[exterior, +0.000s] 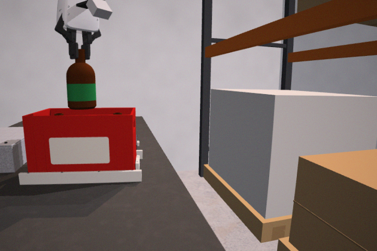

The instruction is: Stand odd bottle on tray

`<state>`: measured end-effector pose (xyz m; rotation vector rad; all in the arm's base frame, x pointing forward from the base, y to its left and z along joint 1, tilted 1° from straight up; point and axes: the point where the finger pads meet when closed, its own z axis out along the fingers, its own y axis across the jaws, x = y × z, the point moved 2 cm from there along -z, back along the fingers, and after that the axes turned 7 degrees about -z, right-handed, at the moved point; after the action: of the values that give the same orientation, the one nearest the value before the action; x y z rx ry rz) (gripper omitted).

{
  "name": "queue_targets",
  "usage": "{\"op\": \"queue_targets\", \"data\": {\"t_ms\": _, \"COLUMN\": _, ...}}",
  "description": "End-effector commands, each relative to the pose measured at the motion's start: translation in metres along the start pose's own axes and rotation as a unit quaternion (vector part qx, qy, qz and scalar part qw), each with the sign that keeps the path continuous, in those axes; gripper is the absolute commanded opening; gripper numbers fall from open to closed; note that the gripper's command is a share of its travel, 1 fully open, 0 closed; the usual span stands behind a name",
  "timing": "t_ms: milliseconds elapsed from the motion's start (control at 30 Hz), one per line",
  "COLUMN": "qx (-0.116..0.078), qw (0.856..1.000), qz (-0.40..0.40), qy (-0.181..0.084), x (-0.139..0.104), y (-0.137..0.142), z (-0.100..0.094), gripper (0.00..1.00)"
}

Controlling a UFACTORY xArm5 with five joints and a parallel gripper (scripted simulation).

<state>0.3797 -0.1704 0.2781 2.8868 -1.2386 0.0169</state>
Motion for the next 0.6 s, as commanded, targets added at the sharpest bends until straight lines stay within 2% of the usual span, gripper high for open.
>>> {"op": "queue_targets", "data": {"t_ms": 0, "qx": 0.001, "qw": 1.000, "qz": 0.000, "qy": 0.002, "x": -0.001, "y": -0.003, "z": -0.002, "gripper": 0.00}}
{"op": "queue_targets", "data": {"t_ms": 567, "qx": 0.001, "qw": 1.000, "qz": 0.000, "qy": 0.002, "x": -0.009, "y": -0.013, "z": -0.001, "gripper": 0.00}}
